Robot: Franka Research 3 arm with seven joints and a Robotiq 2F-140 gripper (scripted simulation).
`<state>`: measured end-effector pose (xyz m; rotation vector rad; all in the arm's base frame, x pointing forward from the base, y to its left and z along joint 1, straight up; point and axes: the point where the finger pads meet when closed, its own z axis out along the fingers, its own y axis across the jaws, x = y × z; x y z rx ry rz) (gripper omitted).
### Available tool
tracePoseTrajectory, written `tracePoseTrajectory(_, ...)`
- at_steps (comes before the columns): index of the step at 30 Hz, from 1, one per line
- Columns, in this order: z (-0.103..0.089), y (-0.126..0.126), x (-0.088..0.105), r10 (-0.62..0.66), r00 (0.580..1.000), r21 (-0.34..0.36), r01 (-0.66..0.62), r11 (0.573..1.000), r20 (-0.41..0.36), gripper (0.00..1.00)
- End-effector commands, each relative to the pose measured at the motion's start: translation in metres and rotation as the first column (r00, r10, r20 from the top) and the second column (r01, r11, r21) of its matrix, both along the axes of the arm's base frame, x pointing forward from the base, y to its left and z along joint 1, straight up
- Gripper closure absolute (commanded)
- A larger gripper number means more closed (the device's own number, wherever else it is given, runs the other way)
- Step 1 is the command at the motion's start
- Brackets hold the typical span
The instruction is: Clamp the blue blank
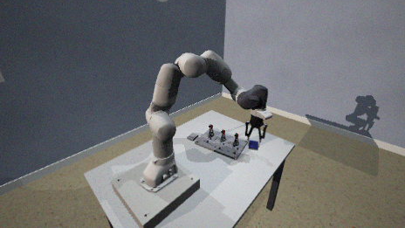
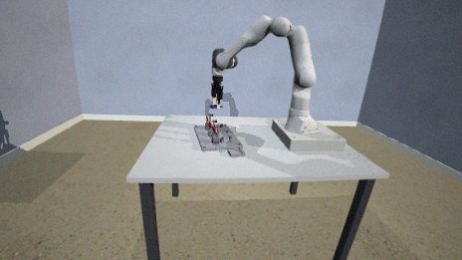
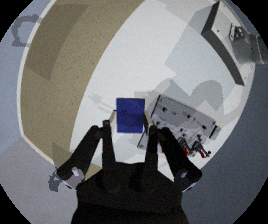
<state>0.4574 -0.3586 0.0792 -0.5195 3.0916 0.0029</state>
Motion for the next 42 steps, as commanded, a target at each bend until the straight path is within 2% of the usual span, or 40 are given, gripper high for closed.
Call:
tracePoseTrajectory(1, 0.0026, 0.0010, -0.0011, -0.008, 1.000, 0.002, 0.008, 1.000, -0.006, 1.00)
tracePoseTrajectory(15, 0.0026, 0.0010, -0.0011, -0.015, 1.000, 0.002, 0.015, 1.000, -0.006, 1.00)
tracePoseTrajectory(22, 0.0026, 0.0010, -0.0011, -0.139, 0.990, 0.002, 0.139, 0.990, -0.007, 1.00)
tracePoseTrajectory(24, 0.0026, 0.0010, -0.0011, -0.139, 0.990, 0.002, 0.139, 0.990, -0.007, 1.00)
tracePoseTrajectory(31, 0.0026, 0.0010, -0.0011, -0.277, 0.961, 0.002, 0.277, 0.961, -0.007, 1.00)
tracePoseTrajectory(42, 0.0023, 0.0010, -0.0011, -0.291, 0.957, 0.002, 0.291, 0.957, -0.007, 1.00)
